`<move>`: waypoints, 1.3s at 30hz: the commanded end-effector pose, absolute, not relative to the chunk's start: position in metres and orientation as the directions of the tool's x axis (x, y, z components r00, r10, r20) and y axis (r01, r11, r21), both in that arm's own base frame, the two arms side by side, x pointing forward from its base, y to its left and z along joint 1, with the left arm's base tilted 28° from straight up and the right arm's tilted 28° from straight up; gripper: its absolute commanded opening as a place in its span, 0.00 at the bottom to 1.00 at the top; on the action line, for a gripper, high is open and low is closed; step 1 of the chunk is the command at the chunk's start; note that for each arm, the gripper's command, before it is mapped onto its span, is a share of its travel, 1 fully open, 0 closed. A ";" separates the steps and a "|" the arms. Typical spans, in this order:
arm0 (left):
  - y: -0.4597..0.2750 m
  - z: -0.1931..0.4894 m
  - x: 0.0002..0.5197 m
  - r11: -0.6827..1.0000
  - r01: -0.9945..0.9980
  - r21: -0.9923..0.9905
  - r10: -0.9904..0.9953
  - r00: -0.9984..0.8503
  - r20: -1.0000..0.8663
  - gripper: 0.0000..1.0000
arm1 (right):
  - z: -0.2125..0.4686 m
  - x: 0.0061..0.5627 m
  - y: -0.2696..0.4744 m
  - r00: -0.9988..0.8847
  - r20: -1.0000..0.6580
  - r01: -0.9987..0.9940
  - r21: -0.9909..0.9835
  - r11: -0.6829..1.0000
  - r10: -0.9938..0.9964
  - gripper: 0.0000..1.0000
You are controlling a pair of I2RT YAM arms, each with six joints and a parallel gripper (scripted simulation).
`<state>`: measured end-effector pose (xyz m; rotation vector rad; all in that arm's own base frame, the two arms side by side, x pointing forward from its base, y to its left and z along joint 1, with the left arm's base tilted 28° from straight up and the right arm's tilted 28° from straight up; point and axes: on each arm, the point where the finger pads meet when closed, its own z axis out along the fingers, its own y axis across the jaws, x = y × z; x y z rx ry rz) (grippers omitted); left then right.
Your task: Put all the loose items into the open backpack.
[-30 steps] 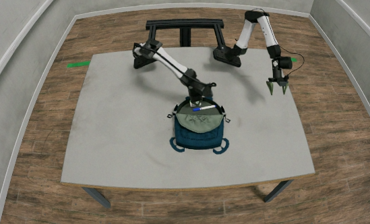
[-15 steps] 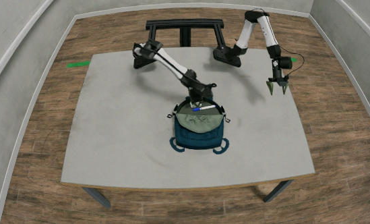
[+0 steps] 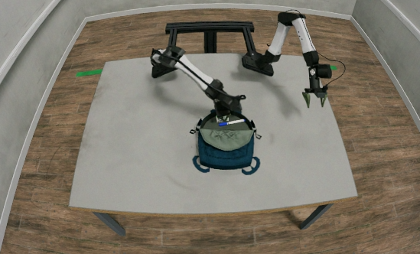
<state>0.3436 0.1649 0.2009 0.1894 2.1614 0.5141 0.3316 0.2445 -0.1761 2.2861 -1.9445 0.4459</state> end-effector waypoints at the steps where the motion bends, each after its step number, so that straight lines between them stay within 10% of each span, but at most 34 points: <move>1: 0.164 0.205 0.345 0.901 -0.050 0.431 0.321 -0.592 -0.740 0.90 | -0.190 0.329 0.232 0.140 0.304 -0.981 -0.089 -0.174 -0.942 0.29; 39: 0.164 0.205 0.345 0.901 -0.050 0.431 0.321 -0.592 -0.740 0.90 | -0.178 0.329 0.230 0.131 0.299 -0.981 -0.097 -0.167 -0.945 0.29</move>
